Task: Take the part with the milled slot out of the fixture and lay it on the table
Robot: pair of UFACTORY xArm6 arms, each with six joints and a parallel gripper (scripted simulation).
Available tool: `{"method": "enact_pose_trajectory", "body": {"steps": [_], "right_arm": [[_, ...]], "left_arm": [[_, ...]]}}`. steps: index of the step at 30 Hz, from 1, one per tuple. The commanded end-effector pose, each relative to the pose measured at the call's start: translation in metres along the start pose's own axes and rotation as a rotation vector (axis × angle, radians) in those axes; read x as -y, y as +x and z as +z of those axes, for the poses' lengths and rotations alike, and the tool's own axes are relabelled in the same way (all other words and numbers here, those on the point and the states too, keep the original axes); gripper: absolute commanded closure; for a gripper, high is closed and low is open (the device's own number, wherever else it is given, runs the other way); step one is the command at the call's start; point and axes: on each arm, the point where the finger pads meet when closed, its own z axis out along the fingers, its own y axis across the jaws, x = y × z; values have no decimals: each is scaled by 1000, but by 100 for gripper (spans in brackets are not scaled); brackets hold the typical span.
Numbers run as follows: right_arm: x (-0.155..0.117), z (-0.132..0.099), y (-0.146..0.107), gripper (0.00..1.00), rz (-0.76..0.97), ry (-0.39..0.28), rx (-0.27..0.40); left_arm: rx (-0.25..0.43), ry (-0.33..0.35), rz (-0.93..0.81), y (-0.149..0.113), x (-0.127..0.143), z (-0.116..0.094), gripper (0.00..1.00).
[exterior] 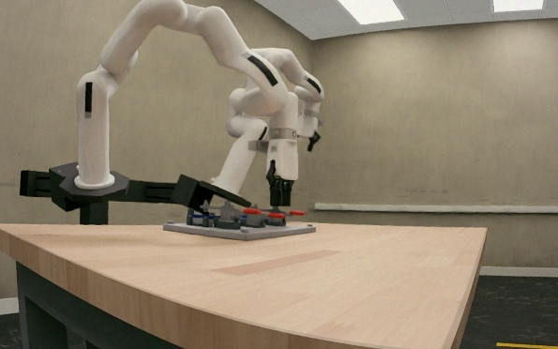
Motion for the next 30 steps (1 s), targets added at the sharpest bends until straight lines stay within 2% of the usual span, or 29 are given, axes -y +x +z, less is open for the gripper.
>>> {"method": "enact_pose_trajectory", "body": {"steps": [1,9,22,30], "right_arm": [[-1,-2,-1,52,1,-3,3],[-1,-10,-1,52,1,-3,3],[-1,-46,-1,52,1,-3,3],[-1,-52,-1,52,1,-3,3]], "left_arm": [[-4,0,0,1,0,-1,0],[-4,0,0,1,0,-1,0],[-4,0,0,1,0,-1,0],[-4,0,0,1,0,-1,0]]}}
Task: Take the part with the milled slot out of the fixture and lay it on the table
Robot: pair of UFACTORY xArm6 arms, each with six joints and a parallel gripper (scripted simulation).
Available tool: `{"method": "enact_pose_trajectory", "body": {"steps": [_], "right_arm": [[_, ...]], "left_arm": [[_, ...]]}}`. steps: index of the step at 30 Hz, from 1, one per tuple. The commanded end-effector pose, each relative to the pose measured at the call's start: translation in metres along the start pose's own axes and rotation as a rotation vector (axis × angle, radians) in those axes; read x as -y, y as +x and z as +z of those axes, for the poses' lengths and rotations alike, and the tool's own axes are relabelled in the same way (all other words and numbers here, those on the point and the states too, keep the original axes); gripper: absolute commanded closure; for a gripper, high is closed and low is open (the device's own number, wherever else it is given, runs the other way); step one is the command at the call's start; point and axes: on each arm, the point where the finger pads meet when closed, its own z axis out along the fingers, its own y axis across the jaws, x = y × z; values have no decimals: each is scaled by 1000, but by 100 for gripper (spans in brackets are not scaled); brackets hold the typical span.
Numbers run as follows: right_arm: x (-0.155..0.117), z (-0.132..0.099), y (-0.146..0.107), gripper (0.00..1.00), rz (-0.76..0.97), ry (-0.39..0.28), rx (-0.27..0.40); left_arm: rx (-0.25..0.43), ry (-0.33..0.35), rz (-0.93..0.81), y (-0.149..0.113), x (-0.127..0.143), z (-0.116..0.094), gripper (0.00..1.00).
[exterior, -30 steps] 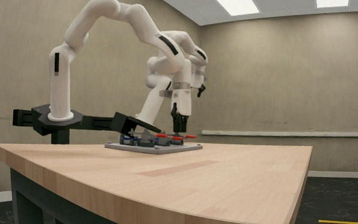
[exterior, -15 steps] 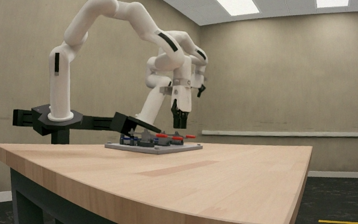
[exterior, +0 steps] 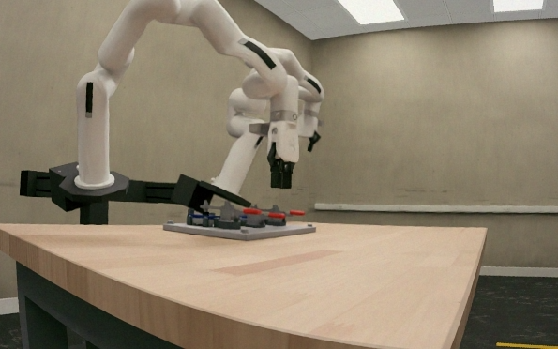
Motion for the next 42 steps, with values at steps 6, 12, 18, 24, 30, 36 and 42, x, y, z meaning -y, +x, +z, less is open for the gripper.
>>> {"method": "enact_pose_trajectory", "body": {"steps": [6,12,18,24,30,36,42], "right_arm": [[-1,-4,-1,52,1,-3,3],[-1,-4,-1,52,1,-3,3],[-1,-4,-1,70,1,-3,3],[-1,-4,-1,70,1,-3,3],[-1,-4,-1,70,1,-3,3],[-1,-4,-1,70,1,-3,3],[-1,-4,-1,70,1,-3,3]], "left_arm": [[-4,0,0,1,0,-1,0],[-4,0,0,1,0,-1,0],[-4,0,0,1,0,-1,0],[-4,0,0,1,0,-1,0],[-4,0,0,1,0,-1,0],[-4,0,0,1,0,-1,0],[-4,0,0,1,0,-1,0]]}}
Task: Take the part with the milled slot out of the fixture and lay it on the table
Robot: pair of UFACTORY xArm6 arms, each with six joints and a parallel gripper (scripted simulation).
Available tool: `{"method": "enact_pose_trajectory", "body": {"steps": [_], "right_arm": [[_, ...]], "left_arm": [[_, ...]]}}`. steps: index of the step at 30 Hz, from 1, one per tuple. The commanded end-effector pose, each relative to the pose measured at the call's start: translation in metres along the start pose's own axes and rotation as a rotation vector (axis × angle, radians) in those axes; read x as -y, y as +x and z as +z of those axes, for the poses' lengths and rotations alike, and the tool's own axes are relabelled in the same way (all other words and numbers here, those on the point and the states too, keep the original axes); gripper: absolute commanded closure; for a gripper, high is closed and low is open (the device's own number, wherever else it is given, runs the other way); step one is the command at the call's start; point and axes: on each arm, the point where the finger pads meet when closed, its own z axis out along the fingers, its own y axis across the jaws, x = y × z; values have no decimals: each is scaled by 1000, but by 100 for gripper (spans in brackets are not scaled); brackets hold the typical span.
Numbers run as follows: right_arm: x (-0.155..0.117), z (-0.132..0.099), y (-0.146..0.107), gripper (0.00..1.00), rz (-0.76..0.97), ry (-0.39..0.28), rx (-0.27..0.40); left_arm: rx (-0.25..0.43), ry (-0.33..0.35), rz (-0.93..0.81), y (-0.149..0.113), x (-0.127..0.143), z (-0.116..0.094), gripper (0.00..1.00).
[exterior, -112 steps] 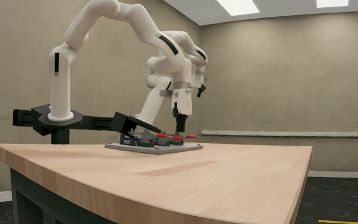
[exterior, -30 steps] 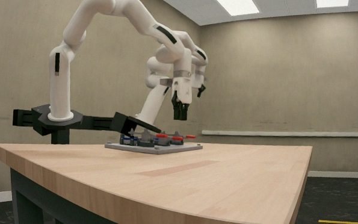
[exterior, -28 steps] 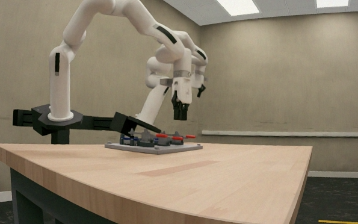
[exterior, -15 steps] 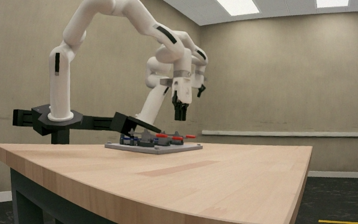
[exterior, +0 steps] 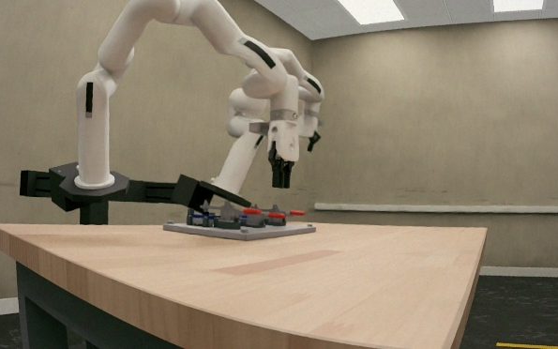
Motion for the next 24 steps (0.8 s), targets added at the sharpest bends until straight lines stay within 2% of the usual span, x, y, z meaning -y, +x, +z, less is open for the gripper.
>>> {"method": "enact_pose_trajectory", "body": {"steps": [1,24], "right_arm": [[-1,-2,-1,70,1,-3,3],[-1,-20,-1,70,1,-3,3]], "left_arm": [[-4,0,0,1,0,-1,0],[-4,0,0,1,0,-1,0]]}}
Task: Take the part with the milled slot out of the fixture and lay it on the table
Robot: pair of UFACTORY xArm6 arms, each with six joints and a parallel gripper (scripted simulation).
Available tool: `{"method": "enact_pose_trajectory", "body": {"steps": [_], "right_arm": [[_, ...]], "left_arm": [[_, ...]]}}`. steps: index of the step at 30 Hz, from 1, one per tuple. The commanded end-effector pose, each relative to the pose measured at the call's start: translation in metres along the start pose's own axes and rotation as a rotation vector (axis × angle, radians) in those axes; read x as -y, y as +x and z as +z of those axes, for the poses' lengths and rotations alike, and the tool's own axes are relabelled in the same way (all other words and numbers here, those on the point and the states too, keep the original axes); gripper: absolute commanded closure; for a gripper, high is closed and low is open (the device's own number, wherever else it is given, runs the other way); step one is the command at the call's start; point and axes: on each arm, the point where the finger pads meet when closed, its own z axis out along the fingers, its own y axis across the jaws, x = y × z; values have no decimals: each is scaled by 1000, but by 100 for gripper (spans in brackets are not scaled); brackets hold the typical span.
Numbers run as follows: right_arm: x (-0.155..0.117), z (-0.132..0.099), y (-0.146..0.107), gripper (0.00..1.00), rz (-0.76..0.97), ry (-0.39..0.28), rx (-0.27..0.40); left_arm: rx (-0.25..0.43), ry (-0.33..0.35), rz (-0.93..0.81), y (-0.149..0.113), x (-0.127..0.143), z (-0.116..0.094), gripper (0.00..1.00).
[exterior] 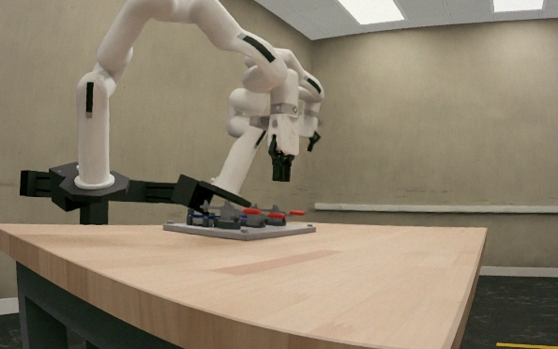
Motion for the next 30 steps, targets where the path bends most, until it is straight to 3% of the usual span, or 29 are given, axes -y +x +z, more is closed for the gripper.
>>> {"method": "enact_pose_trajectory", "body": {"steps": [1,14,30], "right_arm": [[-1,-3,-1,70,1,-3,3],[2,-3,-6,70,1,-3,3],[17,-3,-35,70,1,-3,3]], "left_arm": [[-4,0,0,1,0,-1,0],[-4,0,0,1,0,-1,0],[-4,0,0,1,0,-1,0]]}}
